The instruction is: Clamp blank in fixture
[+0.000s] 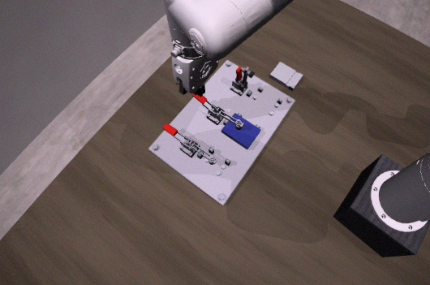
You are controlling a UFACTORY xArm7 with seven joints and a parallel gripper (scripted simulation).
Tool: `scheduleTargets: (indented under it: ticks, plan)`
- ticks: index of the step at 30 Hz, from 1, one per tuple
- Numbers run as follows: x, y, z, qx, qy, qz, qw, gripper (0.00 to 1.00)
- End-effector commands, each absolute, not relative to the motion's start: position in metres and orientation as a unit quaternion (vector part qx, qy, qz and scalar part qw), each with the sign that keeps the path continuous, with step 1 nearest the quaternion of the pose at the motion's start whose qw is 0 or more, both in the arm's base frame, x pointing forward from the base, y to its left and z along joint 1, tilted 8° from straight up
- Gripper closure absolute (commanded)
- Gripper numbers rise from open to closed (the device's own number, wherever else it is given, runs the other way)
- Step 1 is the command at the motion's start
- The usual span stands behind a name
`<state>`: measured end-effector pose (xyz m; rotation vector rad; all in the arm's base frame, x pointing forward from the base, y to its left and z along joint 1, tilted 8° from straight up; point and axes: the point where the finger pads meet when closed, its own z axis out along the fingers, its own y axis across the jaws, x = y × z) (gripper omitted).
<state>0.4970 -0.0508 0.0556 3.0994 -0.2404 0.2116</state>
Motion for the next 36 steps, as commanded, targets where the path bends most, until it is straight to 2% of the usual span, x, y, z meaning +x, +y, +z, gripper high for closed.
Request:
scheduleTargets:
  ticks: [1, 36]
  plan:
    - [0.4982, -0.0508, 0.0570, 0.995, -0.077, 0.070, 0.013, 1.00]
    - [0.5008, -0.0513, 0.0496, 0.995, -0.077, 0.070, 0.013, 1.00]
